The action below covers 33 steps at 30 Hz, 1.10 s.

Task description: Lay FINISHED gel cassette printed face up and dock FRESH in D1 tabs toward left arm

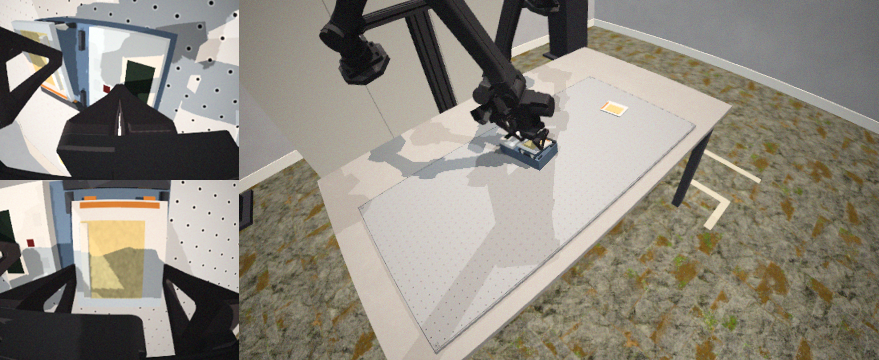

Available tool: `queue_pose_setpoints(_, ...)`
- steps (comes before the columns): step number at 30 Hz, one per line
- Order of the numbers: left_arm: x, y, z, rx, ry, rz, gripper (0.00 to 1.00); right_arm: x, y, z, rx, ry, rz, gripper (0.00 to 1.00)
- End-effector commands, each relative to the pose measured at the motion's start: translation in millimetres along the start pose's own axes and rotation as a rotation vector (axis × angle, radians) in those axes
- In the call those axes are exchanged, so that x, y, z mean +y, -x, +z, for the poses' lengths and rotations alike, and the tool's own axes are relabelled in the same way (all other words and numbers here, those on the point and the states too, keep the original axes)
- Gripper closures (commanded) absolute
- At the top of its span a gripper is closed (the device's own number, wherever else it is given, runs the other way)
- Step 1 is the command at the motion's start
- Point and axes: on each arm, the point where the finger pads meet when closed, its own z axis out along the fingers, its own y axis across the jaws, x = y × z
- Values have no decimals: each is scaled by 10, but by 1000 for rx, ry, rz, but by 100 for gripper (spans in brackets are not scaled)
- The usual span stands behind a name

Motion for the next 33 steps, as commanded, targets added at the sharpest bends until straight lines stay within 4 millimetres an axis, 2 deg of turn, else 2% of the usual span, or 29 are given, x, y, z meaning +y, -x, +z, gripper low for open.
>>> queue_pose_setpoints(1, -493, -477, 329, 74, -70, 65, 100, -69, -5, 4, -9, -20, 7, 100)
queue_pose_setpoints(33, -493, -477, 329, 74, -70, 65, 100, -13, -25, 2, -6, -11, 7, 100)
